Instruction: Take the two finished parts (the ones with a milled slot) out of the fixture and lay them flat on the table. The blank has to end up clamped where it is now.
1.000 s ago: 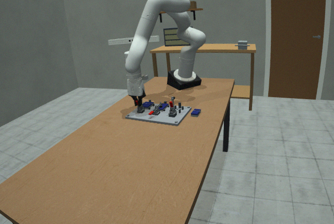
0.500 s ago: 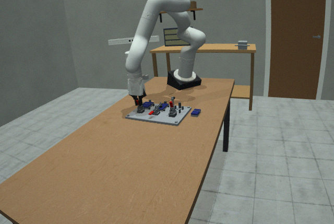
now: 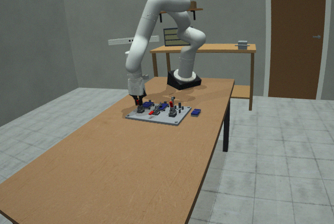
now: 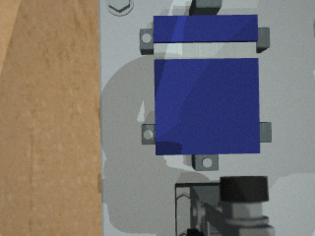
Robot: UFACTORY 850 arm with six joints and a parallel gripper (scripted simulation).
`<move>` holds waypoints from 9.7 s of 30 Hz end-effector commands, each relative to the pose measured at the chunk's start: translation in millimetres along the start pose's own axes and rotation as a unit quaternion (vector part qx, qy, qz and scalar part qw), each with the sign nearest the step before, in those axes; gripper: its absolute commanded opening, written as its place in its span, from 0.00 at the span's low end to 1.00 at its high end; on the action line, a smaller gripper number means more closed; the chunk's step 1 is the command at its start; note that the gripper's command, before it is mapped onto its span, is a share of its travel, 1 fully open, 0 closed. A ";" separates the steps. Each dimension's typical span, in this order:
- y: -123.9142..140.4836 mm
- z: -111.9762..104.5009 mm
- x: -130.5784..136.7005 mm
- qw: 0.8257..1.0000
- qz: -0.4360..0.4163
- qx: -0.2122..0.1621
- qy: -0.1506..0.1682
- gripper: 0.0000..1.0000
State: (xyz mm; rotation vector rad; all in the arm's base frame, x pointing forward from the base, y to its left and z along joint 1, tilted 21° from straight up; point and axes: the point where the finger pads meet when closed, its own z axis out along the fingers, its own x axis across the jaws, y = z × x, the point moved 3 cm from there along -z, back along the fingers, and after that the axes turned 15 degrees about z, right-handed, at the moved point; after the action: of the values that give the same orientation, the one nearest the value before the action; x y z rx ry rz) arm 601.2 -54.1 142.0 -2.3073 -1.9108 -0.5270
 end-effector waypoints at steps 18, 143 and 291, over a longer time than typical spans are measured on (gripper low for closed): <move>0.4 -0.7 0.0 1.000 0.000 -0.001 0.000 0.00; -4.1 -48.5 -1.2 1.000 0.000 -0.001 0.000 1.00; -83.5 29.0 -22.4 1.000 0.000 -0.001 0.000 1.00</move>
State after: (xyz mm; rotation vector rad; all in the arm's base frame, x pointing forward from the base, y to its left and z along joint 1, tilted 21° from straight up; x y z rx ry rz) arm 521.1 -50.3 99.7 -2.3071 -1.9106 -0.5260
